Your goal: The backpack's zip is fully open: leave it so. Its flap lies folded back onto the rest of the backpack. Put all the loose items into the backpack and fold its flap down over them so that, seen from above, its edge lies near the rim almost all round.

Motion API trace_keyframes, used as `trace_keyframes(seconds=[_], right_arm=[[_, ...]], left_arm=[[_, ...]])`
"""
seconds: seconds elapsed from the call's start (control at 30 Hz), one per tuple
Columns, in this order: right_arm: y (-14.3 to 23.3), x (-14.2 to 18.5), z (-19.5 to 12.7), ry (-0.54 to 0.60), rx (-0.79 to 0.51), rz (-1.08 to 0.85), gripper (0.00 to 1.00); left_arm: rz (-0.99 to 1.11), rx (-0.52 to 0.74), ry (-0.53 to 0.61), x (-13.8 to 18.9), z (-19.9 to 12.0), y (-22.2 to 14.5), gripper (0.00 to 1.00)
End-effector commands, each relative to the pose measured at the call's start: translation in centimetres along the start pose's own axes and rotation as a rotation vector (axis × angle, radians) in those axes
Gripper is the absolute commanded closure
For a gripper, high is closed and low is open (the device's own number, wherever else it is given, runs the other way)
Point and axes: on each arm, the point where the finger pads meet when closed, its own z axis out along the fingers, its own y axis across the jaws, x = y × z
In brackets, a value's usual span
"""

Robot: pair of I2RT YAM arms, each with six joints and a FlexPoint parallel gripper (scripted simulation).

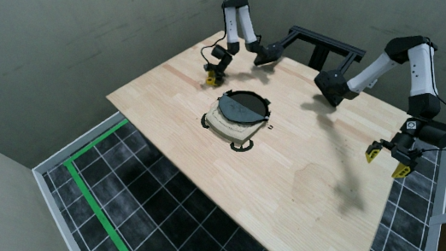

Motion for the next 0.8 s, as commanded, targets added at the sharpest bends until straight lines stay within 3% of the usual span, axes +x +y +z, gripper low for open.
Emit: trace_keyframes(seconds=[0.0, 0.37, 0.4, 0.47, 0.5, 0.67, 0.7, 0.77], right_arm=[[1.3, -2.0, 1.1, -0.06, -0.054, 0.029, 0.21], [1.3, -2.0, 1.1, -0.062, -0.053, 0.03, 0.21], [0.5, 0.0, 0.3, -0.037, -0.047, 0.025, 0.21], [0.2, -1.0, 0.6, -0.058, -0.039, 0.031, 0.21], [0.4, -0.7, 0.2, -0.051, -0.042, 0.021, 0.29], [0.3, -1.1, 0.6, -0.058, -0.039, 0.028, 0.29], [0.3, -1.1, 0.6, -0.058, -0.039, 0.028, 0.38], [0.2, -1.1, 0.7, -0.057, -0.037, 0.028, 0.38]], left_arm=[[0.005, -0.008, -0.015, -0.5, -0.4, 0.2, 0.1], [0.005, -0.008, -0.015, -0.5, -0.4, 0.2, 0.1], [0.005, -0.008, -0.015, -0.5, -0.4, 0.2, 0.1], [0.005, -0.008, -0.015, -0.5, -0.4, 0.2, 0.1], [0.005, -0.008, -0.015, -0.5, -0.4, 0.2, 0.1], [0.005, -0.008, -0.015, -0.5, -0.4, 0.2, 0.1], [0.005, -0.008, -0.015, -0.5, -0.4, 0.2, 0.1], [0.005, -0.008, -0.015, -0.5, -0.4, 0.2, 0.1]])
